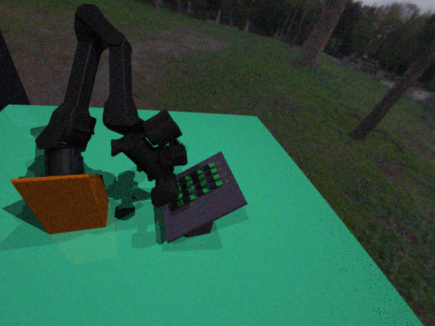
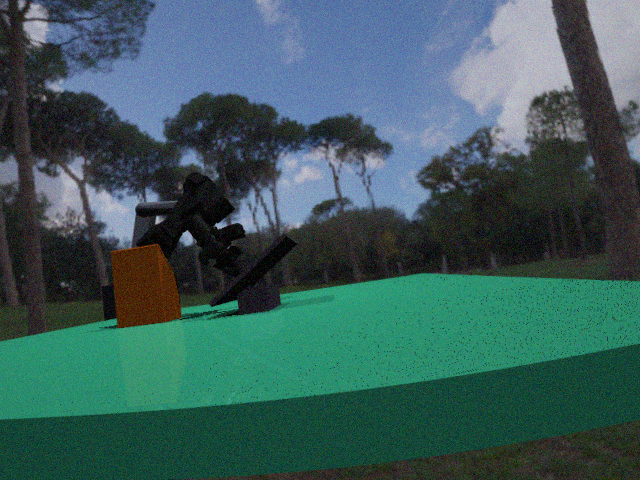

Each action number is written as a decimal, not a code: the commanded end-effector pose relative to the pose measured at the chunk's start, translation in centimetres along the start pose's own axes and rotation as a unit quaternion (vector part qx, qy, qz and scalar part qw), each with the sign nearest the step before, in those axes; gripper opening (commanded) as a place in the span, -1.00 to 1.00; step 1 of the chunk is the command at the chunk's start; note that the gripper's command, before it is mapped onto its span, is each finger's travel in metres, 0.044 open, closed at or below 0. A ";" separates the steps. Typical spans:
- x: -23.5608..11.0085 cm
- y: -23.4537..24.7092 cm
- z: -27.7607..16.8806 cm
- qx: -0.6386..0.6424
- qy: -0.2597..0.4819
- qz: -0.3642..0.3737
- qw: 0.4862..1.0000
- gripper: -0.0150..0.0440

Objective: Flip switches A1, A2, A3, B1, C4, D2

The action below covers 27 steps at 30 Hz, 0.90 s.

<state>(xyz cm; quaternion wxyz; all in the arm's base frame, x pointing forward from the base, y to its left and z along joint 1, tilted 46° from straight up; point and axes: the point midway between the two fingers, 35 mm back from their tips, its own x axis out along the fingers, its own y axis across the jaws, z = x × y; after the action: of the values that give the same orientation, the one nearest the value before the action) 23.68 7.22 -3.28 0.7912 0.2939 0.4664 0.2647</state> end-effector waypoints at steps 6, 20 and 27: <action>0.1 -0.1 0.0 0.002 0.000 -0.003 1.000 -0.49; -5.0 -0.4 -0.1 0.009 -0.008 -0.008 1.000 -0.49; -6.3 -0.1 -0.2 0.002 -0.013 -0.004 1.000 -0.49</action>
<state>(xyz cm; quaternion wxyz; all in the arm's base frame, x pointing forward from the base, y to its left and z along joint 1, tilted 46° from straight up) 21.20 3.83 -1.18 0.7898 0.2981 0.4728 0.2526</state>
